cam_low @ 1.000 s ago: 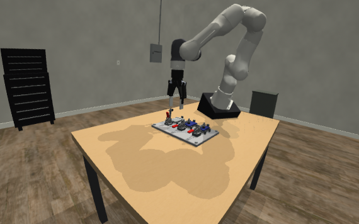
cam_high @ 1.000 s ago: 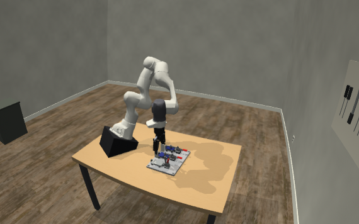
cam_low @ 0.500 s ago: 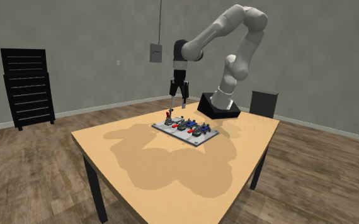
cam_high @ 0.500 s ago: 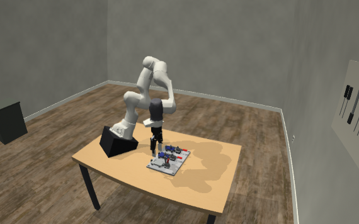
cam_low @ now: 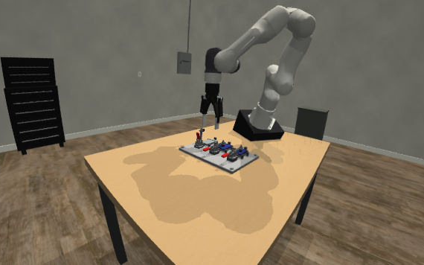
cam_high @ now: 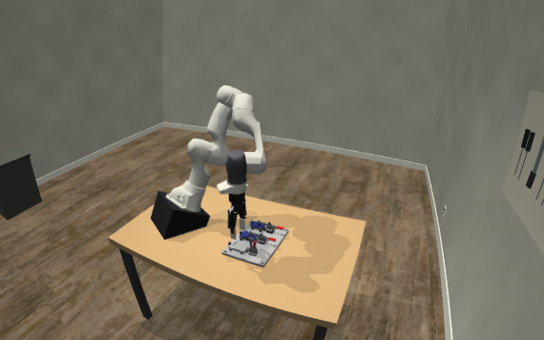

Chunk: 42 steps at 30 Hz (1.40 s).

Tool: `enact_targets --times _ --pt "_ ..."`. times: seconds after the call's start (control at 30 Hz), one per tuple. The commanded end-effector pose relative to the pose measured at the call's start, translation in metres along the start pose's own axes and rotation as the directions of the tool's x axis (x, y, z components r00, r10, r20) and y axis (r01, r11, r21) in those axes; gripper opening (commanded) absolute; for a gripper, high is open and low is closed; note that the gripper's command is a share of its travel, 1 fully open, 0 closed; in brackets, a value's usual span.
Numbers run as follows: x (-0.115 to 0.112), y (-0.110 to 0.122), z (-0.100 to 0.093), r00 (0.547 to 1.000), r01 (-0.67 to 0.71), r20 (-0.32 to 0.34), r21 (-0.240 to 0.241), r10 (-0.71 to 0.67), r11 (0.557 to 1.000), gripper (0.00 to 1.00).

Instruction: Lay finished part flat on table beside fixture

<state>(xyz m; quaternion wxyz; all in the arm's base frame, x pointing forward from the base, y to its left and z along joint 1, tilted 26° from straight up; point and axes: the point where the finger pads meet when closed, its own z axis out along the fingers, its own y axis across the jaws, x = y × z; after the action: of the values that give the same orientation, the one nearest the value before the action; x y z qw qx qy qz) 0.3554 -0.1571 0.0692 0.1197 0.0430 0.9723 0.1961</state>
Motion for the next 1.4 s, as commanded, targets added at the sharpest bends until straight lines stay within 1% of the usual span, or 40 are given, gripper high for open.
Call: enact_targets --times 0.0,0.33,0.4,0.63,0.8,1.37 --pt "0.000 -0.001 0.008 1.000 0.009 0.001 0.002 -0.009 1.000 0.58" --pt "0.000 -0.001 0.038 1.000 0.009 0.001 0.002 -0.009 1.000 0.58" --pt "0.000 -0.001 0.038 1.000 0.009 0.001 0.002 -0.009 1.000 0.58" --pt "0.000 -0.001 0.052 1.000 0.009 0.001 0.002 -0.009 1.000 0.58" --pt "0.000 -0.001 0.054 1.000 0.009 0.001 0.002 -0.009 1.000 0.58" --pt "0.000 -0.001 0.055 1.000 0.009 0.001 0.002 -0.009 1.000 0.58"
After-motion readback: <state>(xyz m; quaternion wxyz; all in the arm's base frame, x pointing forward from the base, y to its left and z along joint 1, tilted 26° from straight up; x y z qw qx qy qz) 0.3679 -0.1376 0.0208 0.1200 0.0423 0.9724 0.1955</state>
